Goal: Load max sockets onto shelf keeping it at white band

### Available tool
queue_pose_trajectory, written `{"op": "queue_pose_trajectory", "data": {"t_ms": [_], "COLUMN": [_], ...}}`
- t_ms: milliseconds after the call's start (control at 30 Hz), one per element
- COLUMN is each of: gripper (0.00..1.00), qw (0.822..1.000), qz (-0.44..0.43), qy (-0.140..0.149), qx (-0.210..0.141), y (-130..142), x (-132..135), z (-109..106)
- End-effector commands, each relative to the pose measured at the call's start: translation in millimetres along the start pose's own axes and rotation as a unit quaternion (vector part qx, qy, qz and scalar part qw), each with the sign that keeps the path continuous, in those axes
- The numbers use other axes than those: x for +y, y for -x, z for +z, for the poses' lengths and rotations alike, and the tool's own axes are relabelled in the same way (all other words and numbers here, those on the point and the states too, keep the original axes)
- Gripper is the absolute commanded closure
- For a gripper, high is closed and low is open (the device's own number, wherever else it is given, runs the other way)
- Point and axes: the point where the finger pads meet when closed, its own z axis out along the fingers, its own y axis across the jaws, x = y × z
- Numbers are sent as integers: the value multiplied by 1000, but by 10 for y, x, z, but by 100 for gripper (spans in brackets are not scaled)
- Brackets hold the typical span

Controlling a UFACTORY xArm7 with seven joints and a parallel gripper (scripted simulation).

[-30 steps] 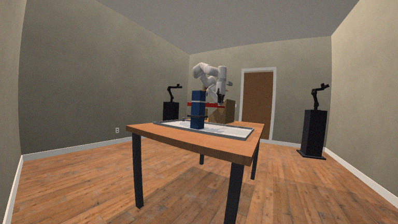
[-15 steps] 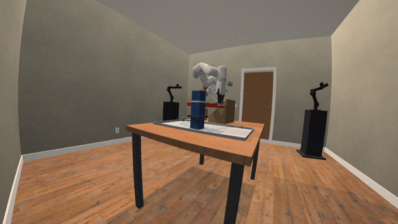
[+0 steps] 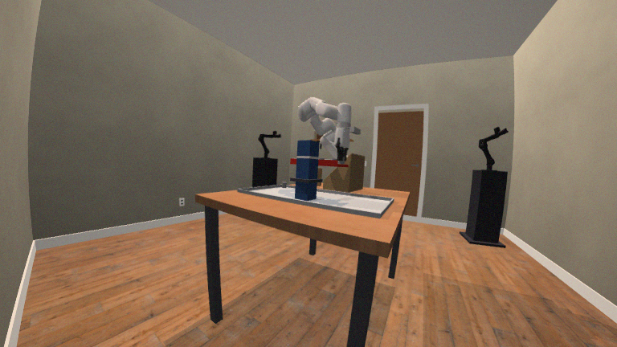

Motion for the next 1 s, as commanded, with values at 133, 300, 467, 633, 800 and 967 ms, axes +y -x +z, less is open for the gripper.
{"op": "queue_pose_trajectory", "data": {"t_ms": [133,300,467,633,800,967], "gripper": [100,100,100,100,100,100], "qw": [1000,1000,1000,1000,1000,1000], "qz": [0,0,0,0,0,0], "qy": [2,2,2,2,2,2], "qx": [2,2,2,2,2,2], "y": [-13,-13,-14,-14,-14,-14], "x": [8,8,8,8,8,8], "z": [-25,-12,7,22,25,26]}}
